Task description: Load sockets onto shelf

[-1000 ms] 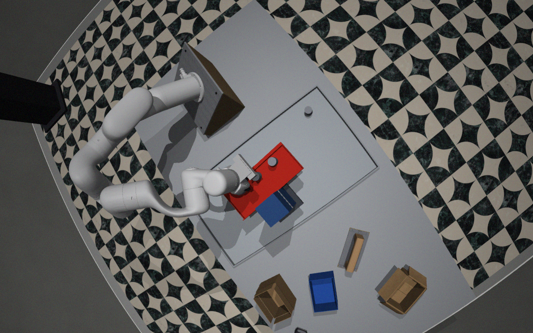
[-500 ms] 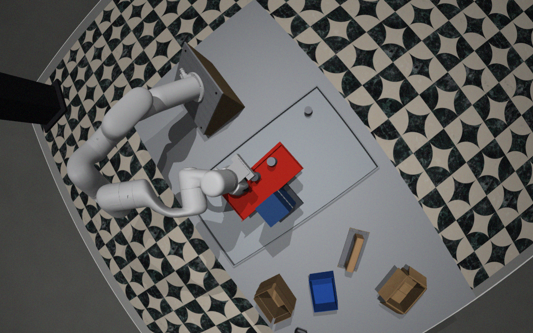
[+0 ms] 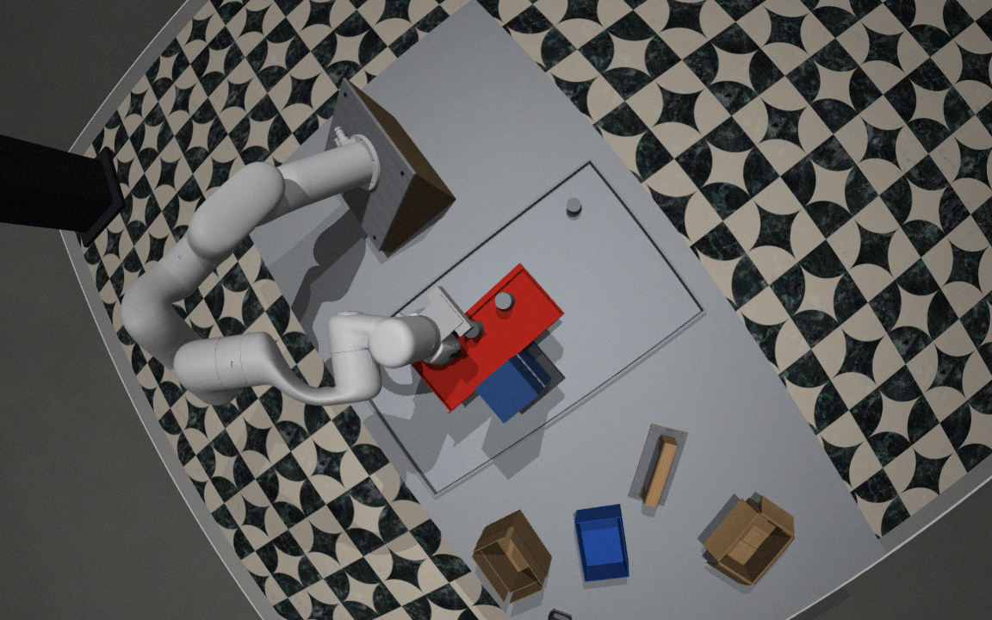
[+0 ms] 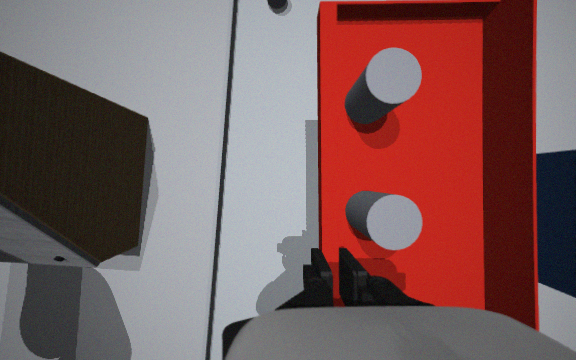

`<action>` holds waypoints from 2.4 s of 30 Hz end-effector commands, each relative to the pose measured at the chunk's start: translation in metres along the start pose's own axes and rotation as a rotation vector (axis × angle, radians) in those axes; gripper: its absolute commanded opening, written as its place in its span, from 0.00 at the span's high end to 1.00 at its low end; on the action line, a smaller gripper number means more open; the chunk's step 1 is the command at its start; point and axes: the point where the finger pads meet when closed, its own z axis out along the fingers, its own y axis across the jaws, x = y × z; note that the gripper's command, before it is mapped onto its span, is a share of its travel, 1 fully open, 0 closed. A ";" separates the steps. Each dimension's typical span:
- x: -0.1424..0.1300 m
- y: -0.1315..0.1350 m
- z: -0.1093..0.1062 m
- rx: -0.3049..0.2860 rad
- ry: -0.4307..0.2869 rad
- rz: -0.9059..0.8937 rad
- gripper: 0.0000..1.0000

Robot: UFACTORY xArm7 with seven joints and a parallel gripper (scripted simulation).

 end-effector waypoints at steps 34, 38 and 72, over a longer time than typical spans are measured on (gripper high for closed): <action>0.001 0.002 -0.011 -0.006 0.001 0.000 1.00; 0.001 0.002 -0.012 -0.006 0.001 0.000 1.00; 0.001 0.002 -0.022 -0.006 0.001 0.000 1.00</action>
